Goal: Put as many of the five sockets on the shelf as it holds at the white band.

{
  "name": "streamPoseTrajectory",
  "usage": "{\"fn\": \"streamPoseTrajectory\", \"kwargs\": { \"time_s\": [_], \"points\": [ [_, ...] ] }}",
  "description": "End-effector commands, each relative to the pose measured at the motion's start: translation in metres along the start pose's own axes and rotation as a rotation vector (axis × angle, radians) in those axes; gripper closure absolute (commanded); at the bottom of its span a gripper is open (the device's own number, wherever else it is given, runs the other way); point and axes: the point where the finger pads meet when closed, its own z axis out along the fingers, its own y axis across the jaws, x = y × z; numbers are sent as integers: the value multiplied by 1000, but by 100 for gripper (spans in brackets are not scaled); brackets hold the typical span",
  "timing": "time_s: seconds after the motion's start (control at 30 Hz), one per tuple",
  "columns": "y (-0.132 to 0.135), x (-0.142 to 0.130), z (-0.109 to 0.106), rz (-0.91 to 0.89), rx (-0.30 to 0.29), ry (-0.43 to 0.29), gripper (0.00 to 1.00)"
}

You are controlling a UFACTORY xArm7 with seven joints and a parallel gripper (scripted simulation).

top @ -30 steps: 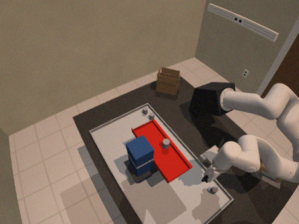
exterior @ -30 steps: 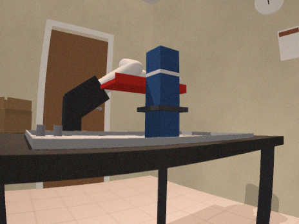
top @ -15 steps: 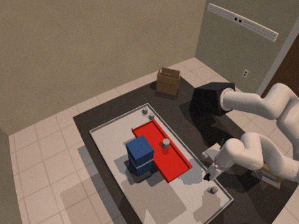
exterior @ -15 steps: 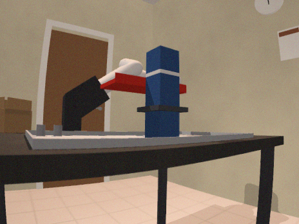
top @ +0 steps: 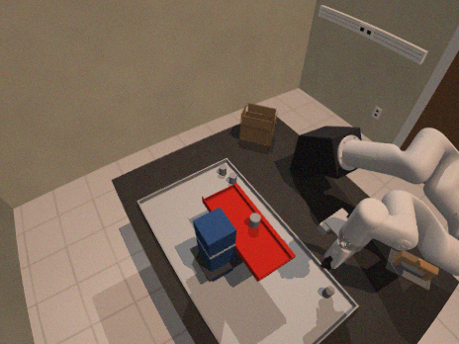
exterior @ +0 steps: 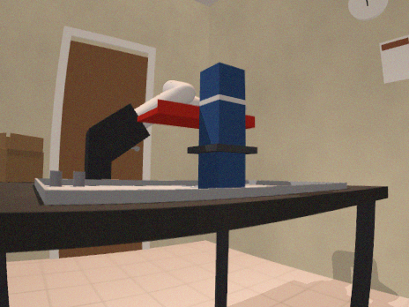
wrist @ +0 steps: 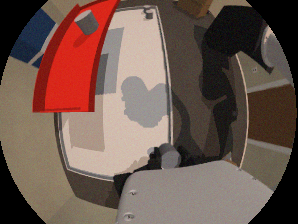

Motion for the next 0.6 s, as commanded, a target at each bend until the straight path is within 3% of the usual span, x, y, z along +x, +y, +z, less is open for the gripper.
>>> {"fn": "streamPoseTrajectory", "kwargs": {
  "time_s": [0.0, 0.1, 0.57],
  "points": [
    [7, -1, -21, -1, 1, 1, 100],
    [8, -1, -25, -1, 1, 1, 100],
    [30, -1, -84, -1, 1, 1, 100]
  ]
}}
